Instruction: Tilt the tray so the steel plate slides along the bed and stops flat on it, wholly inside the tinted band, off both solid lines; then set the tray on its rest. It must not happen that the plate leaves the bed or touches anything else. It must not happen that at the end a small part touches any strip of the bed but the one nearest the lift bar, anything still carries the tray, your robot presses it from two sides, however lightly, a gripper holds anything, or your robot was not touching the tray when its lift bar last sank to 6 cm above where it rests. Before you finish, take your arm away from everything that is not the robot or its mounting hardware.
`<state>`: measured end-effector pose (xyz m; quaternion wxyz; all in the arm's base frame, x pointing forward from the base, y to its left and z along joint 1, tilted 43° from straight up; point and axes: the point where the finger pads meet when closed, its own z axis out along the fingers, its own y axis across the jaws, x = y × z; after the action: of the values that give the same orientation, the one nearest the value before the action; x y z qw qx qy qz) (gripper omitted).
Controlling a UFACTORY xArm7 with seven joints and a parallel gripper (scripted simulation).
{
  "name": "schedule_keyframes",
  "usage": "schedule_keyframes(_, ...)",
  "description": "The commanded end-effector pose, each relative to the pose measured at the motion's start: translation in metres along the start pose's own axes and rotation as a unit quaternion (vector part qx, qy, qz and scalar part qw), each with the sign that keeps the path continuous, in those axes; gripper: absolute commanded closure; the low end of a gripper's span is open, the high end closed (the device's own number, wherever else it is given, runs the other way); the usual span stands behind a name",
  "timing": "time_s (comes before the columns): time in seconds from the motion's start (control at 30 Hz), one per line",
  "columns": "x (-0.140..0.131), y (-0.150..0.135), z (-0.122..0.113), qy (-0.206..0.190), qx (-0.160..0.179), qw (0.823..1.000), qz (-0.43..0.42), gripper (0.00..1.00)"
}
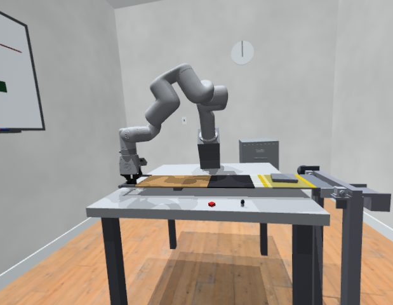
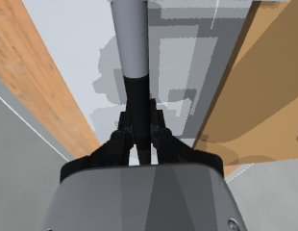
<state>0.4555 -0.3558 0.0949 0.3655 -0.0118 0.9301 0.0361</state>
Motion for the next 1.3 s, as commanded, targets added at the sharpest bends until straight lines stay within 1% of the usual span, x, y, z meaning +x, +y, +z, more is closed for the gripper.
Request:
schedule_keyframes(0.0, 0.0001, -0.0018, -0.0019, -0.001, 0.002, 1.0, 0.001, 1.0)
schedule_keyframes(0.97, 0.0001, -0.0018, -0.0019, -0.001, 0.002, 1.0, 0.001, 1.0)
schedule_keyframes(1.0, 0.0001, -0.0018, -0.0019, -0.001, 0.002, 1.0, 0.001, 0.6)
schedule_keyframes(1.27, 0.0001, -0.0018, -0.0019, -0.001, 0.002, 1.0, 0.001, 0.6)
